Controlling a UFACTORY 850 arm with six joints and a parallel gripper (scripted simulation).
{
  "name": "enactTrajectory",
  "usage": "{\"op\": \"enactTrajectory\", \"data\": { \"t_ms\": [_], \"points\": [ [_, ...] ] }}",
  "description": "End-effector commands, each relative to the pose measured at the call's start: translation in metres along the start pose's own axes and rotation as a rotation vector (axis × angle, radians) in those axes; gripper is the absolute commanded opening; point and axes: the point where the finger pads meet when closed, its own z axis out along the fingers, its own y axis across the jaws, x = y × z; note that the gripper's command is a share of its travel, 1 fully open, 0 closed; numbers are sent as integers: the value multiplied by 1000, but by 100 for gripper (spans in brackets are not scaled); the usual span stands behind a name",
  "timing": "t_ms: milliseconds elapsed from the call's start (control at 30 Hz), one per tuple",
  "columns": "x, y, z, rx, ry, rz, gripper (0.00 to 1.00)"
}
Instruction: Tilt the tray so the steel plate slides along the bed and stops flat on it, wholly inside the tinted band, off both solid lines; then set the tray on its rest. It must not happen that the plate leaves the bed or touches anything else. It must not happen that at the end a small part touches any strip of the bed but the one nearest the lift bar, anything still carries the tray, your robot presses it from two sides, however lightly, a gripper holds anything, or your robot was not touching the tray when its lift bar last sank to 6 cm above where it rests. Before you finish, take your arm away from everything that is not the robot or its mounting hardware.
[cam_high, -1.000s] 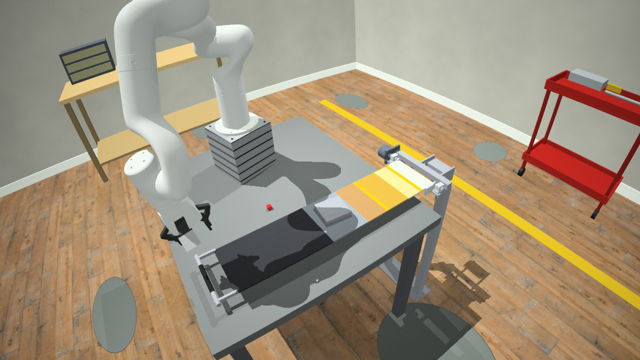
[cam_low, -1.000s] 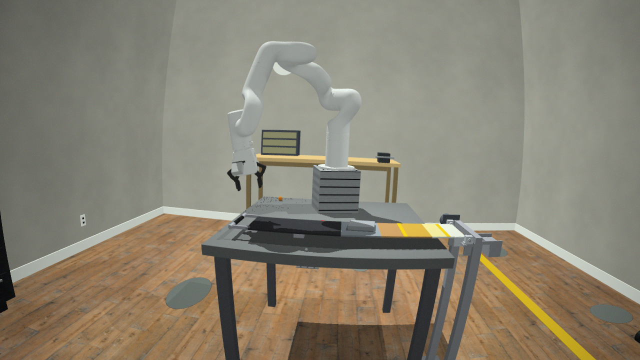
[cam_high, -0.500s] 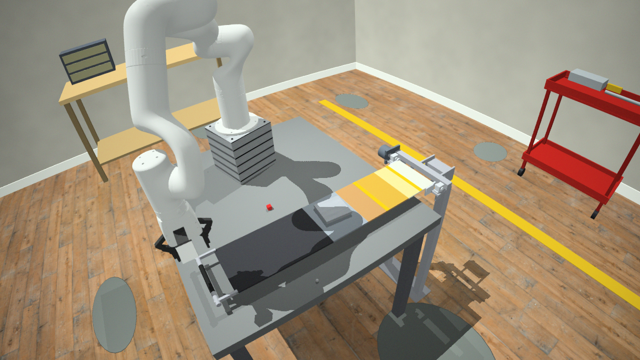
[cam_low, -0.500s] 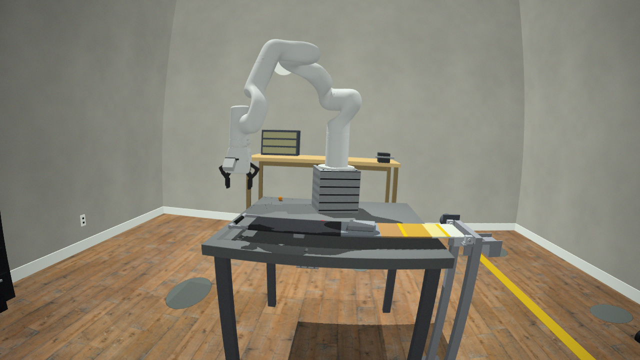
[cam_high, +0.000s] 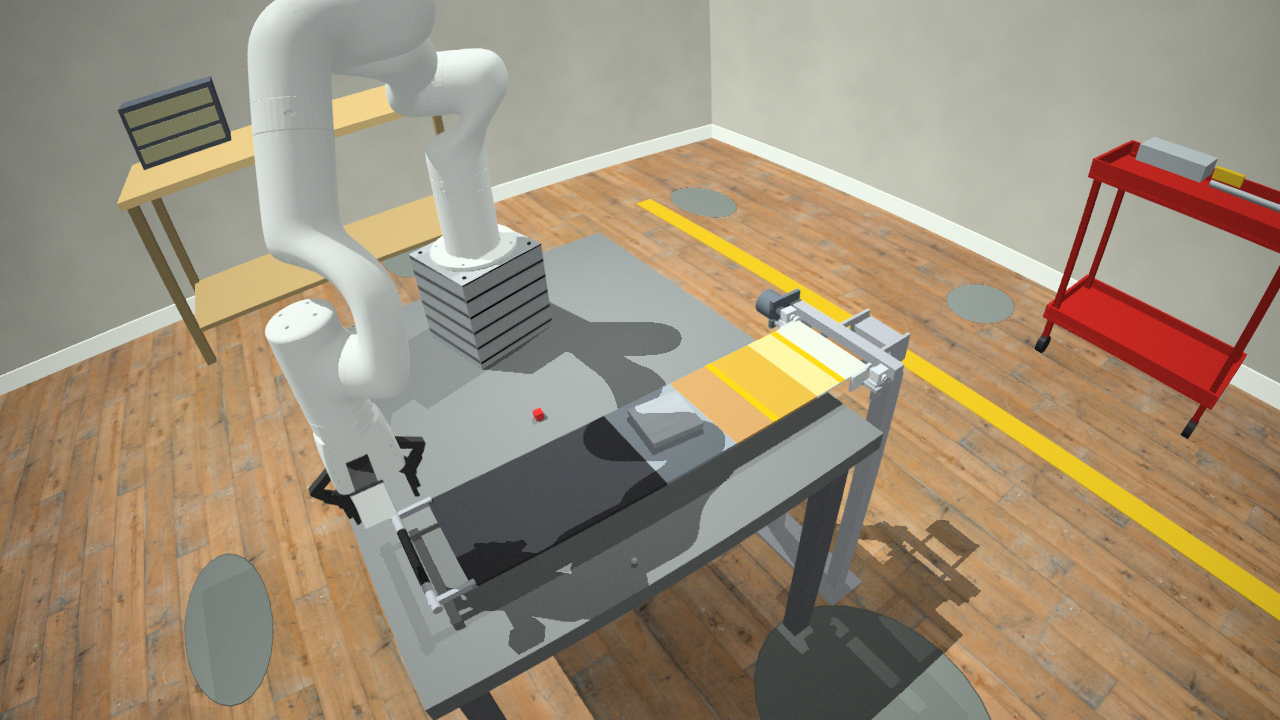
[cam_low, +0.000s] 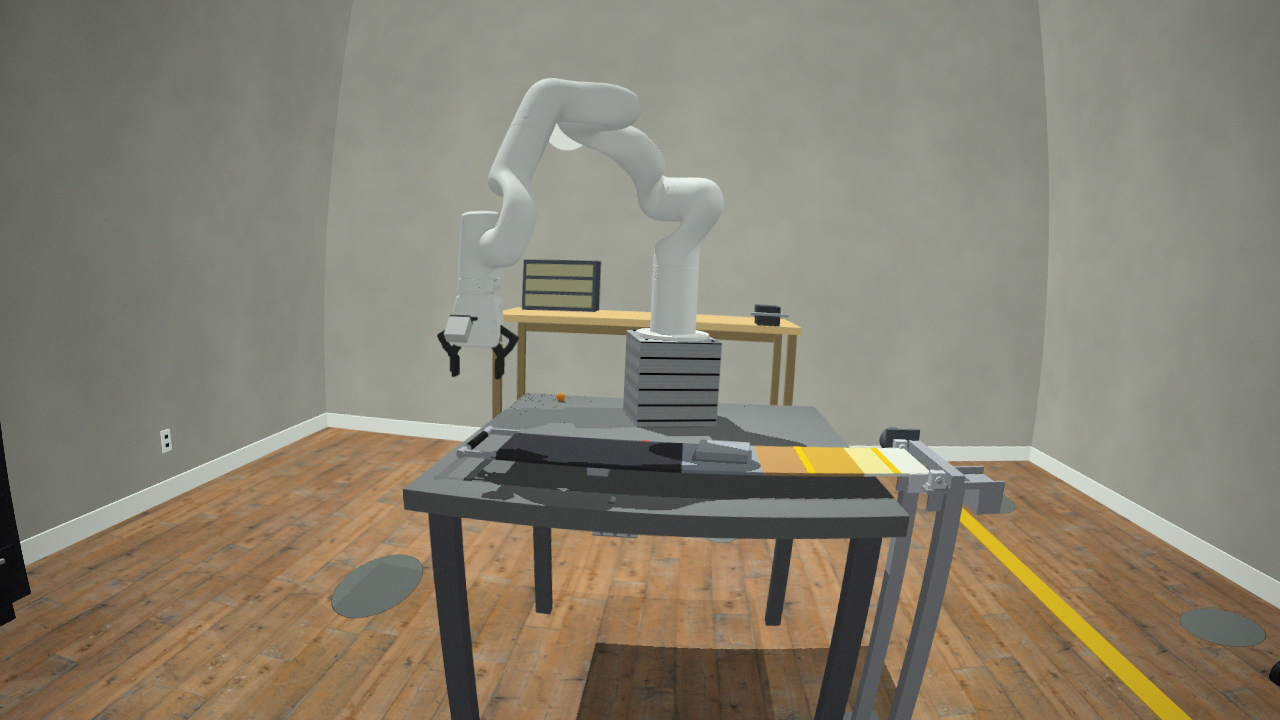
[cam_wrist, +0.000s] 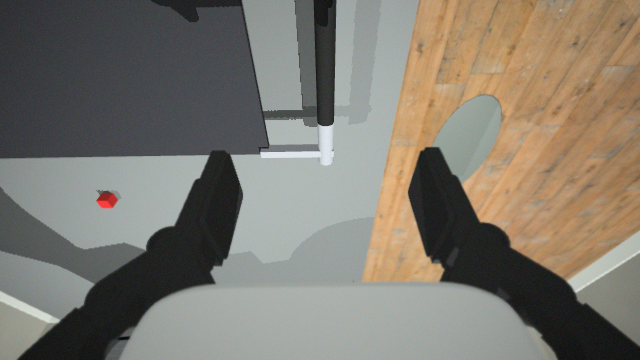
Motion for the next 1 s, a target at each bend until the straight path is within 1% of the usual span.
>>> {"op": "enactTrajectory", "data": {
  "t_ms": [0, 267, 433, 567, 667, 733, 967],
  "points": [
    [1, 1, -1, -1, 2, 0, 100],
    [1, 1, -1, -1, 2, -2, 100],
    [1, 1, 0, -1, 2, -39, 100],
    [1, 1, 1, -1, 2, -120, 100],
    [1, 1, 2, -2, 2, -218, 100],
    [1, 1, 2, -2, 2, -218, 100],
    [1, 1, 5, -2, 1, -390, 100]
  ]
}}
